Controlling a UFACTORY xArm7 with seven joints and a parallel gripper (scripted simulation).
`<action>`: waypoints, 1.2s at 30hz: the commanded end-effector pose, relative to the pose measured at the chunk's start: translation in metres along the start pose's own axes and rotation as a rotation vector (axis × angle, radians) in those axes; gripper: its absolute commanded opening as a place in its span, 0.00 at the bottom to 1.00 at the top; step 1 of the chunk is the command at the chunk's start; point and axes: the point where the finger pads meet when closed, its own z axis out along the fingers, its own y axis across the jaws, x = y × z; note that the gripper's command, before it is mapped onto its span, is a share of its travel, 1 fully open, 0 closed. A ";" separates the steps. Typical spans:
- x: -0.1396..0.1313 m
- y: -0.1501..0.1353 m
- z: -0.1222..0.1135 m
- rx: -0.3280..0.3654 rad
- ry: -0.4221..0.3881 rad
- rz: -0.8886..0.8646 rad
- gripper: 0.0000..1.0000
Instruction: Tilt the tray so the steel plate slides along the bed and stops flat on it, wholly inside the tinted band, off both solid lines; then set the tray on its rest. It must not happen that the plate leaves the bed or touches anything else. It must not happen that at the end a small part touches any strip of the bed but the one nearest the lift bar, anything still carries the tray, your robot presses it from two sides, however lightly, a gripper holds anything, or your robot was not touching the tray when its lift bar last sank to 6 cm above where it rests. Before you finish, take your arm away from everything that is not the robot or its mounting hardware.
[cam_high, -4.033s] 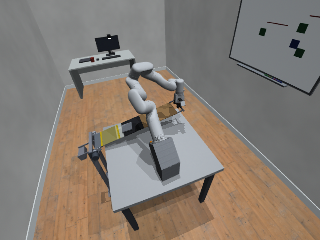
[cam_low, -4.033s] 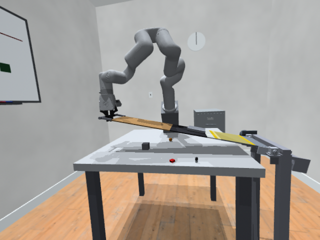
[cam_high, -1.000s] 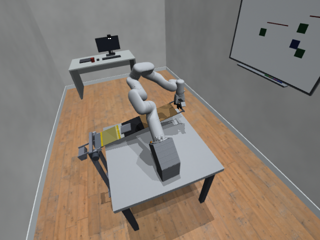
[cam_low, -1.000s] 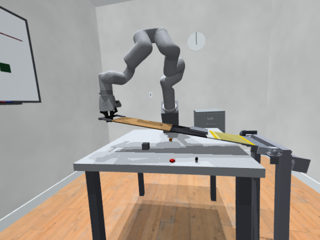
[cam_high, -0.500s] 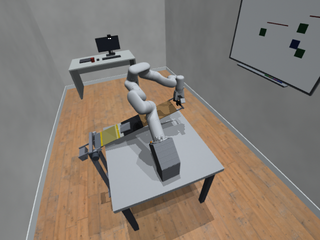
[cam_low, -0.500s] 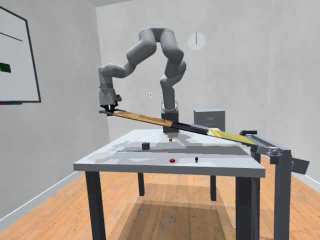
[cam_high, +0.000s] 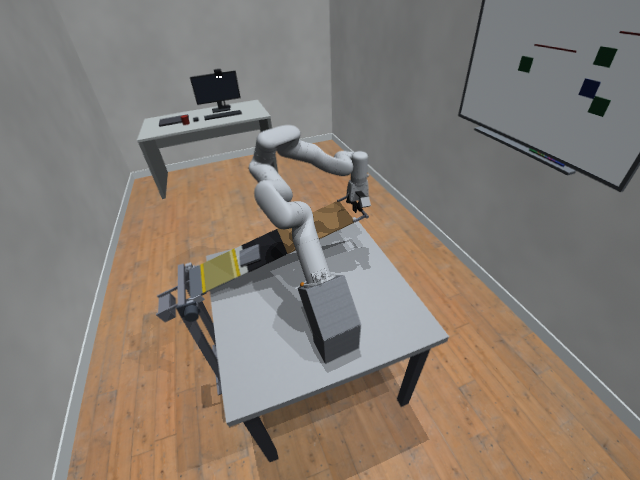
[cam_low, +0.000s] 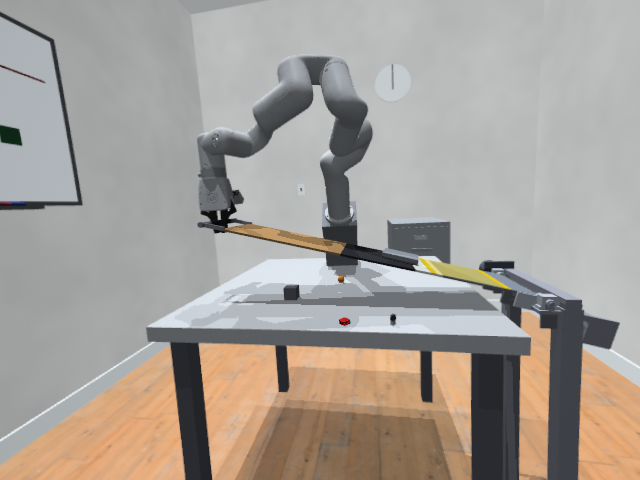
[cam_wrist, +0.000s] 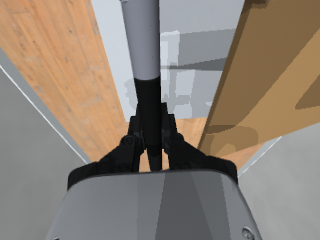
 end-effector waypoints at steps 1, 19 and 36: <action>0.001 -0.008 0.019 0.017 -0.002 0.003 0.00; 0.001 -0.014 0.047 0.017 -0.002 0.003 0.00; 0.001 -0.013 0.042 0.017 -0.002 0.003 0.00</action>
